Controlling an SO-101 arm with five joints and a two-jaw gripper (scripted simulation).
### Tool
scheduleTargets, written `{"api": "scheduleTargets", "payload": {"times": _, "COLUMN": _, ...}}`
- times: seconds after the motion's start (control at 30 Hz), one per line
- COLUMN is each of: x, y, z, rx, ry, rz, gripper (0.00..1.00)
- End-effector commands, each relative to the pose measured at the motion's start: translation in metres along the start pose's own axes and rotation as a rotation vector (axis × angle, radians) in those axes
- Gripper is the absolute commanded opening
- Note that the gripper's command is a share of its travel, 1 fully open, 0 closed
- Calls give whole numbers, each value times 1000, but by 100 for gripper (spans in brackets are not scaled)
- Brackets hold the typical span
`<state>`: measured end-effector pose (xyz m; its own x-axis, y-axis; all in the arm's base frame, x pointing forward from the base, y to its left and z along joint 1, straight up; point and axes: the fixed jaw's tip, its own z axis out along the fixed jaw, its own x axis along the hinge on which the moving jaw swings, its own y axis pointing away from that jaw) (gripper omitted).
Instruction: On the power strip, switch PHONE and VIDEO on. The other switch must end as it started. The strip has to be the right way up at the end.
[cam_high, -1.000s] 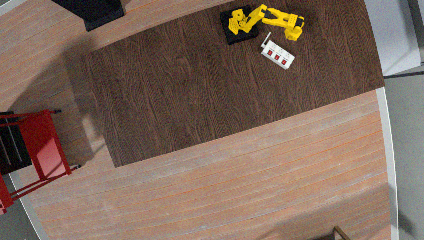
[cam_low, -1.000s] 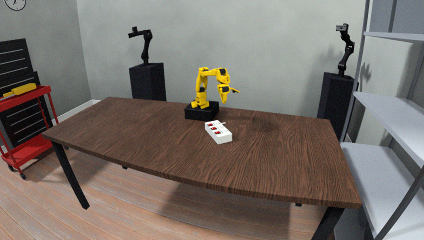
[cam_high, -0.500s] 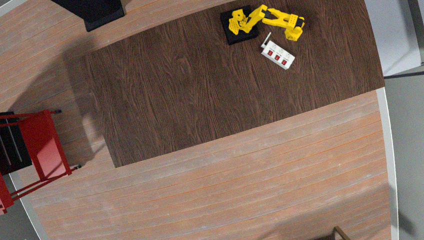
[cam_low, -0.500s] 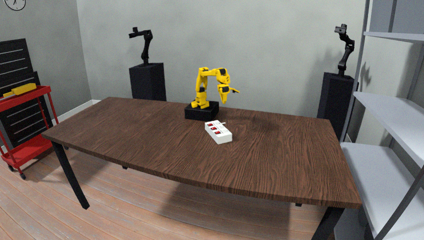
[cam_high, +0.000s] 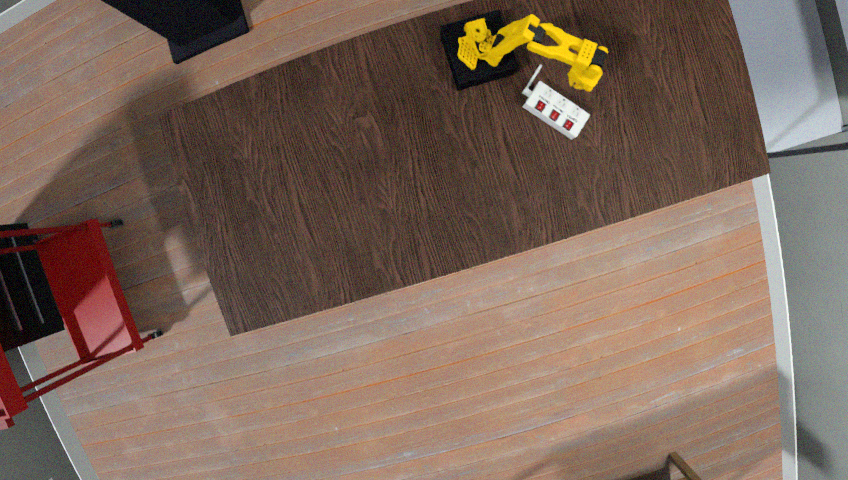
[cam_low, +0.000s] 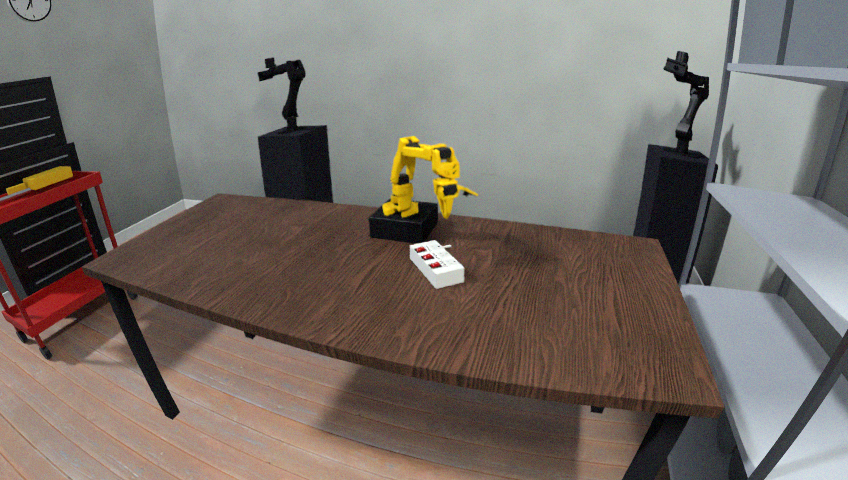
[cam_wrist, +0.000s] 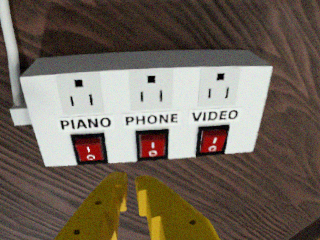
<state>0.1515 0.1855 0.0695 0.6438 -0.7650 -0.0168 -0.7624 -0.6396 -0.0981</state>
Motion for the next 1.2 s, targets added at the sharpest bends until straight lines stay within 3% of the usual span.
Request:
{"api": "scheduleTargets", "payload": {"times": 0.0, "x": 8, "y": 0, "z": 15, "rx": -40, "ry": 8, "rz": -1, "gripper": 0}}
{"api": "scheduleTargets", "payload": {"times": 0.23, "x": 16, "y": -1, "z": 27, "rx": -63, "ry": 12, "rz": -5, "gripper": 0}}
{"api": "scheduleTargets", "payload": {"times": 0.63, "x": 18, "y": -1, "z": 30, "rx": -73, "ry": 14, "rz": -8, "gripper": 0}}
{"api": "scheduleTargets", "payload": {"times": 1.17, "x": 28, "y": -1, "z": 47, "rx": -176, "ry": 18, "rz": -47, "gripper": 0}}
